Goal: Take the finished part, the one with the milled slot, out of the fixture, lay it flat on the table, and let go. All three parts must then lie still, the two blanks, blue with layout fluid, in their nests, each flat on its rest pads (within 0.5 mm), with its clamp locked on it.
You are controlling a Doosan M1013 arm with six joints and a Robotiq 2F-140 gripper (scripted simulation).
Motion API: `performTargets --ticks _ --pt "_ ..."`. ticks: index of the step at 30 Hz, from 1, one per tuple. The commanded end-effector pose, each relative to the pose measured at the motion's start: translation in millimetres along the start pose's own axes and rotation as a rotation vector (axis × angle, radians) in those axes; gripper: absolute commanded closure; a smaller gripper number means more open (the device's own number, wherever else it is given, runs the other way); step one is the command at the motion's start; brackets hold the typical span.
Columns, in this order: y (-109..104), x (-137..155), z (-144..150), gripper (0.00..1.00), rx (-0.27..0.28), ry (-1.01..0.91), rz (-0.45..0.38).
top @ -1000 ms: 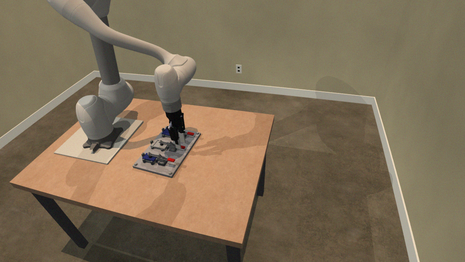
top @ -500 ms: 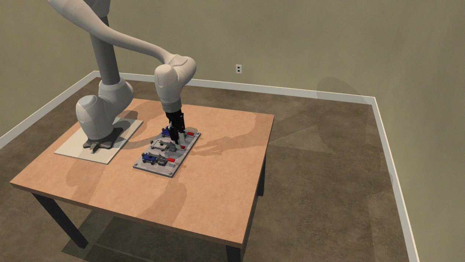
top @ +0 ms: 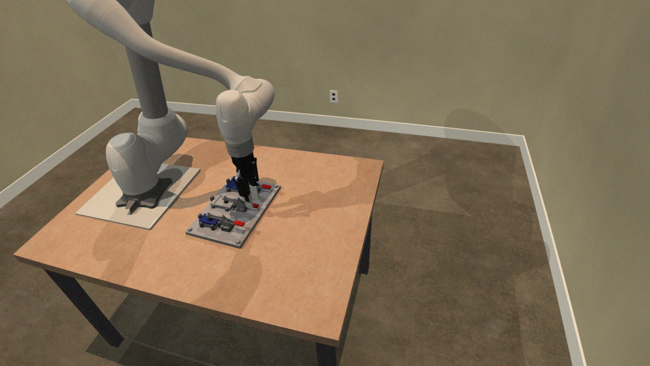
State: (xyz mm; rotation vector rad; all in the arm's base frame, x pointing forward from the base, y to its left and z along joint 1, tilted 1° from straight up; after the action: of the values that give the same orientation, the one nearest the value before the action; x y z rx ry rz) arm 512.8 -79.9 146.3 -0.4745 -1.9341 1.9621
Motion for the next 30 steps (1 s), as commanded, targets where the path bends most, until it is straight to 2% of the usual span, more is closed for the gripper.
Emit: performTargets --ticks 1,17,30 --pt "1.4 0.0 0.0 0.72 0.0 0.0 0.0" --pt "26.2 0.0 0.0 0.72 0.0 0.0 0.0" --pt "27.9 0.0 -0.1 0.72 0.0 0.0 0.0"
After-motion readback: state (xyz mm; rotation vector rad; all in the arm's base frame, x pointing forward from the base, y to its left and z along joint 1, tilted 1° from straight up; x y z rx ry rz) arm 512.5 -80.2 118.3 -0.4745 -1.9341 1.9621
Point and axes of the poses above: the point where the finger pads meet when closed, its own y axis out along the fingers, its own z axis across the jaws, x = y × z, the point moved 7 cm from there along -y, back along the fingers, and after that the axes turned 15 degrees about y, right-handed, at the moved point
